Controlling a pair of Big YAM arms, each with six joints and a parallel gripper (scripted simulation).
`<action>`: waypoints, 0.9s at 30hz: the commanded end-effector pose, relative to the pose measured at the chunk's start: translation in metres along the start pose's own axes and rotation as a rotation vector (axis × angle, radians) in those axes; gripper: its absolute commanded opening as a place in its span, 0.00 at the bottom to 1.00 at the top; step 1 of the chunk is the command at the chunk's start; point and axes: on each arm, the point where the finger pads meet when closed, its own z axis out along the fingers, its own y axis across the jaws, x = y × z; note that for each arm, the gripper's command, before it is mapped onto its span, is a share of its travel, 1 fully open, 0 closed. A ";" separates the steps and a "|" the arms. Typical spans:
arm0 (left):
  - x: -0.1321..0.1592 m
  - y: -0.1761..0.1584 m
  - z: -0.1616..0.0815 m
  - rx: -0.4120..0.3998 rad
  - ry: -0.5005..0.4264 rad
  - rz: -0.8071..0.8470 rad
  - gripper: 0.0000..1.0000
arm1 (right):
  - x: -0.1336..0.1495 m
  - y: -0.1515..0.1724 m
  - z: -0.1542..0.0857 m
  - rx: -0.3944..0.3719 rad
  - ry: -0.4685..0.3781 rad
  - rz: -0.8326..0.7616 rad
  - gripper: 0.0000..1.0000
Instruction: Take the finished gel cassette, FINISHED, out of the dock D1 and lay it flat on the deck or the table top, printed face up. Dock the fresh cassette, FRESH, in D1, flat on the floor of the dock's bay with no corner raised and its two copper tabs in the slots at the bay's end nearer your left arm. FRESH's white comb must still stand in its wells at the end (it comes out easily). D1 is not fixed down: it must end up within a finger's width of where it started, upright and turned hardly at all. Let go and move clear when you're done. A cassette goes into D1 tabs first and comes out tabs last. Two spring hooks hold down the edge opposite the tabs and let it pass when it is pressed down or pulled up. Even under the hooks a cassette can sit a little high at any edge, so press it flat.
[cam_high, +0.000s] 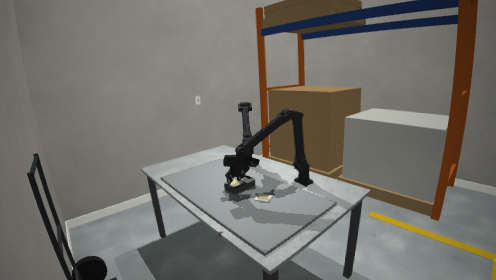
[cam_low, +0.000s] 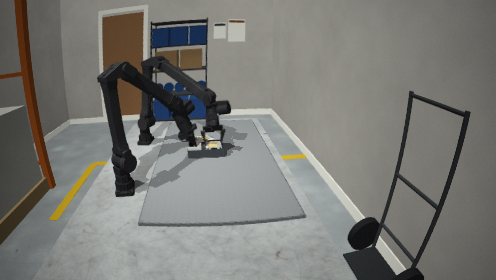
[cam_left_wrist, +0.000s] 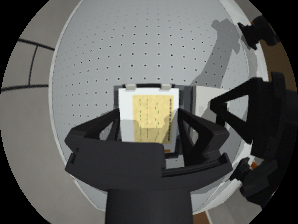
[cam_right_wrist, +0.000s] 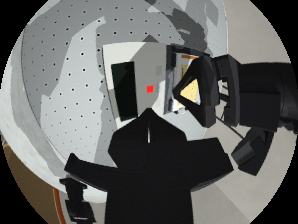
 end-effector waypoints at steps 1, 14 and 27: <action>-0.003 0.002 -0.003 -0.008 -0.004 0.004 0.00 | 0.000 0.012 0.013 -0.017 0.009 -0.004 0.00; -0.003 0.002 -0.003 -0.008 -0.004 0.004 0.00 | 0.003 0.016 0.015 -0.017 0.009 -0.004 0.00; -0.003 0.002 -0.003 -0.008 -0.004 0.004 0.00 | 0.006 0.021 0.017 -0.017 0.009 -0.004 0.00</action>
